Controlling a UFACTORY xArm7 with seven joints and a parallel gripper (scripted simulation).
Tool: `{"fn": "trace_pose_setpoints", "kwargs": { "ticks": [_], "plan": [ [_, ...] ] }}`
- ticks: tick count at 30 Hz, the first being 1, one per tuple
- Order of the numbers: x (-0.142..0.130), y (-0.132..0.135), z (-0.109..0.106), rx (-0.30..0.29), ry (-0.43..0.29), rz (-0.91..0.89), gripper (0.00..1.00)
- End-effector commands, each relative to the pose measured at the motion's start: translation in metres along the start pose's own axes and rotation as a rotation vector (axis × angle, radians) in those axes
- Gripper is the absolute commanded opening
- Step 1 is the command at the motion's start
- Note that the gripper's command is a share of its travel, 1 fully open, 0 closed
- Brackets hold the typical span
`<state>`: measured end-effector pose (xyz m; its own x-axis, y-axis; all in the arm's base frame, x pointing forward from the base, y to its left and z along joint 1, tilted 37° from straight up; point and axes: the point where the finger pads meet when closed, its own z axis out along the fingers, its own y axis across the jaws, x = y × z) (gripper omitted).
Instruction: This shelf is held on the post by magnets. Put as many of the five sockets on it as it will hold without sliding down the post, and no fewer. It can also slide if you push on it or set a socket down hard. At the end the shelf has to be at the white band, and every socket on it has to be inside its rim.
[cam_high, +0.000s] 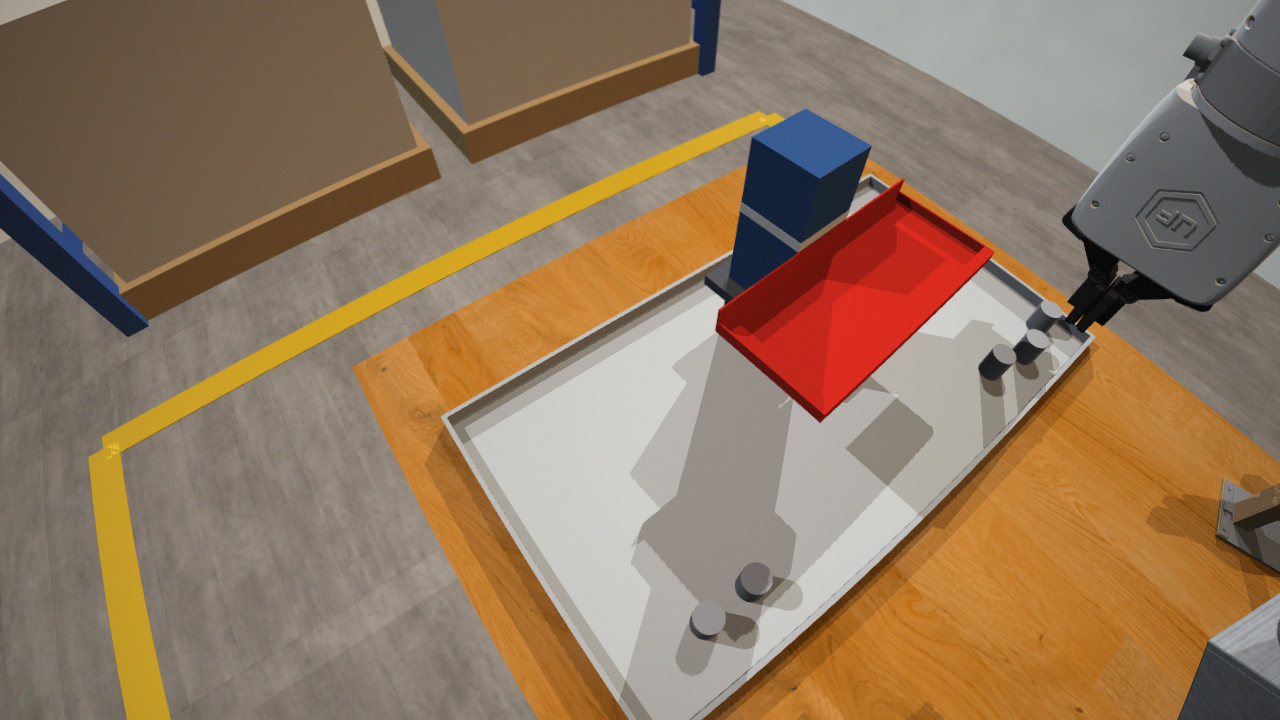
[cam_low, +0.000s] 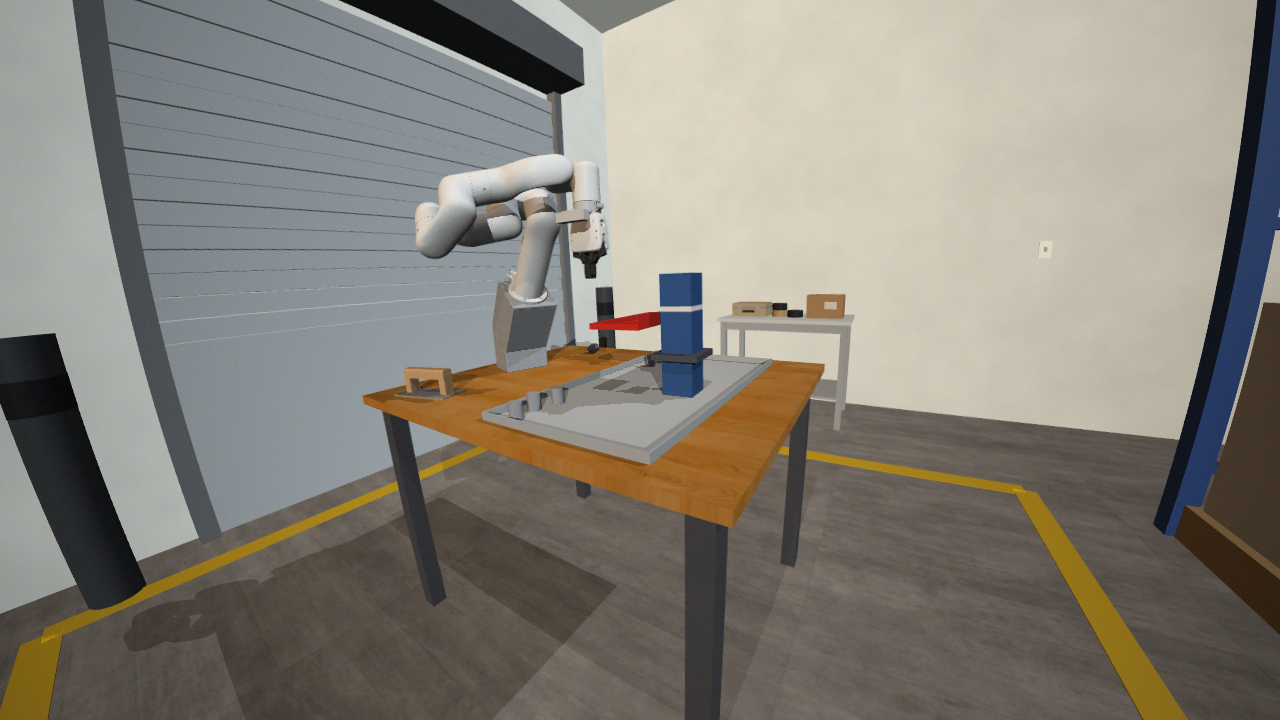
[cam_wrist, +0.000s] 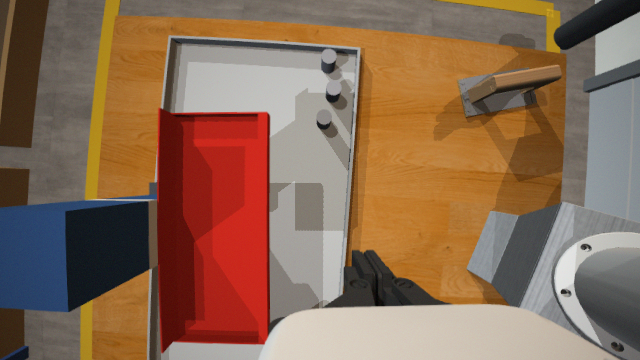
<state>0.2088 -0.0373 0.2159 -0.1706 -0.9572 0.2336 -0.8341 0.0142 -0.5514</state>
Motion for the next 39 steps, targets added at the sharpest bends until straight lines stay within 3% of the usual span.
{"fn": "trace_pose_setpoints", "kwargs": {
  "ticks": [1,7,8,25,29,33,37,39],
  "plan": [
    [0.0,-0.001,-0.001,0.002,0.0,0.001,0.0],
    [0.0,-0.001,-0.001,0.002,0.0,0.001,0.0],
    [0.0,-0.001,-0.001,0.002,0.0,0.001,1.0],
    [0.006,-0.001,-0.004,-0.012,0.03,-0.033,1.0],
    [0.018,-0.006,-0.015,-0.042,0.101,-0.115,1.0],
    [0.028,-0.017,-0.037,-0.081,0.215,-0.262,1.0],
    [0.028,-0.026,-0.054,-0.1,0.286,-0.359,1.0],
    [0.021,-0.036,-0.072,-0.117,0.361,-0.472,1.0]
  ]
}}
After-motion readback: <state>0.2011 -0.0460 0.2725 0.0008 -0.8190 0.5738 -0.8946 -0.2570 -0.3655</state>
